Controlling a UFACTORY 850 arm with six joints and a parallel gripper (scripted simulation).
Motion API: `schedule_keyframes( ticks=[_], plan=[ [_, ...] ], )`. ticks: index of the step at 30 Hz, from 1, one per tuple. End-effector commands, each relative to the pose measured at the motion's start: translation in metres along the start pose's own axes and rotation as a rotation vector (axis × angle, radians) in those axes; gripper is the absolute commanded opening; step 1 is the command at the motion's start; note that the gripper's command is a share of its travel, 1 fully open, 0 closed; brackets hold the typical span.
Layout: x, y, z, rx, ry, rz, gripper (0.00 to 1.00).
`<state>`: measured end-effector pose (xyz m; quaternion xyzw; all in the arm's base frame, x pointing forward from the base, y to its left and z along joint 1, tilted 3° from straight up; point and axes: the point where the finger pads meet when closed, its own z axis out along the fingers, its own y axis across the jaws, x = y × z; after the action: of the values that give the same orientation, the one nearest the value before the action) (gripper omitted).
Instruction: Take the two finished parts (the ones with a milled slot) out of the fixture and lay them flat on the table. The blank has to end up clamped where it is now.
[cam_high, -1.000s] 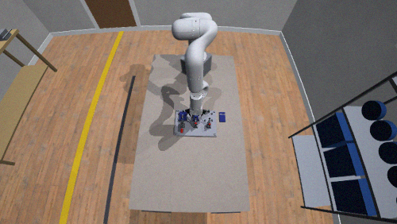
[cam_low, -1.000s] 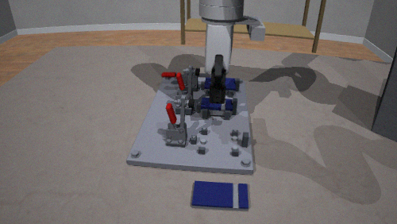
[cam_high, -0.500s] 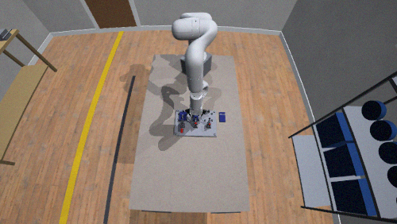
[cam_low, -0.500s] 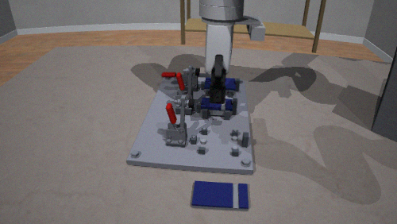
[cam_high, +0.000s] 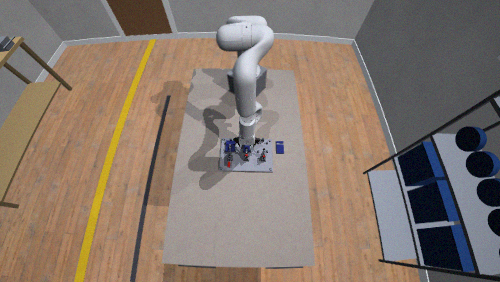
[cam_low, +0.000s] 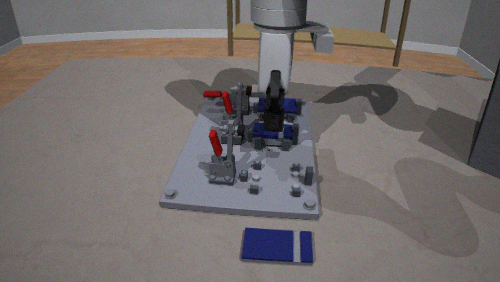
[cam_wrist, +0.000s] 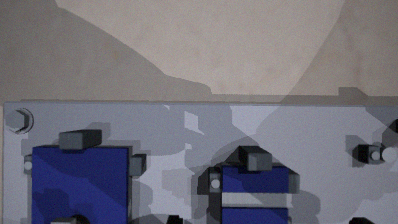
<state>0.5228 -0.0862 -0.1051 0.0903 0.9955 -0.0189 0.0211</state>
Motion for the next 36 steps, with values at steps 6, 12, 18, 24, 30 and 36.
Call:
schedule_keyframes(
  ticks=[6, 12, 18, 24, 30, 36],
  plan=[
    [-0.001, 0.000, 0.010, 0.001, -0.003, 0.000, 1.00],
    [-0.001, 0.000, 0.015, 0.001, -0.003, 0.000, 1.00],
    [-0.001, 0.000, 0.024, 0.001, -0.003, 0.000, 1.00],
    [-0.002, 0.000, 0.031, 0.001, -0.003, 0.000, 1.00],
    [-0.002, 0.000, 0.033, 0.001, -0.003, 0.000, 1.00],
    [-0.002, 0.000, 0.034, 0.001, -0.003, 0.000, 1.00]
  ],
)
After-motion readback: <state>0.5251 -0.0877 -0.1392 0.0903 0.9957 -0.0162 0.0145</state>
